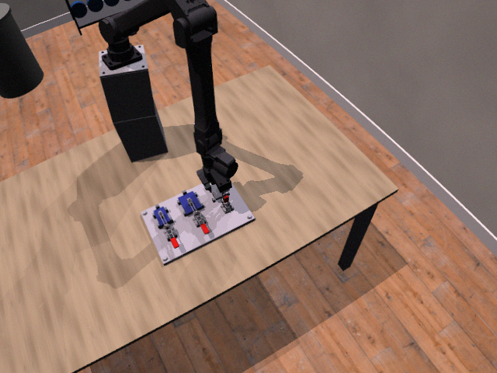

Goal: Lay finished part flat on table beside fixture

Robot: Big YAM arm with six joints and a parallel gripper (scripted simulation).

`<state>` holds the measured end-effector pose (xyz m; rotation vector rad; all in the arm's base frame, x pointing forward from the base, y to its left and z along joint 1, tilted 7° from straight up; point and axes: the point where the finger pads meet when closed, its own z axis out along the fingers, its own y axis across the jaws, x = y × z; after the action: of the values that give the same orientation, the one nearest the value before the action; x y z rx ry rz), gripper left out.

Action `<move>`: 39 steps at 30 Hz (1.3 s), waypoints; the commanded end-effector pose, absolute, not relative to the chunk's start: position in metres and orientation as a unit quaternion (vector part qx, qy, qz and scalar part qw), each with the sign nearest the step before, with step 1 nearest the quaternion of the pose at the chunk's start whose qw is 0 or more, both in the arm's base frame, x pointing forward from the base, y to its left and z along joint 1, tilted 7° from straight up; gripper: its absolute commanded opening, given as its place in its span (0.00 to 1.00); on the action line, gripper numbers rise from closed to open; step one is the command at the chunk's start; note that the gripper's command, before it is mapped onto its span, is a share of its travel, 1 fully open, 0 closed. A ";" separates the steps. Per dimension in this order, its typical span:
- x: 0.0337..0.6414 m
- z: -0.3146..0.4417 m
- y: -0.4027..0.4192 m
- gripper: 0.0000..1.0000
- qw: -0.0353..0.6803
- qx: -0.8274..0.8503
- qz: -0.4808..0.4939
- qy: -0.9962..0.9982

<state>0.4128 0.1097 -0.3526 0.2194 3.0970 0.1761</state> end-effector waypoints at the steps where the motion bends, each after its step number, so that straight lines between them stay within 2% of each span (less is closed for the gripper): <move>1: 0.418 -0.339 0.108 0.00 0.019 0.067 0.057 0.996; 39: 0.416 -0.323 0.103 0.00 0.019 0.071 0.057 0.996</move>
<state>0.4105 0.1079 -0.3306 0.2168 3.1001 0.1747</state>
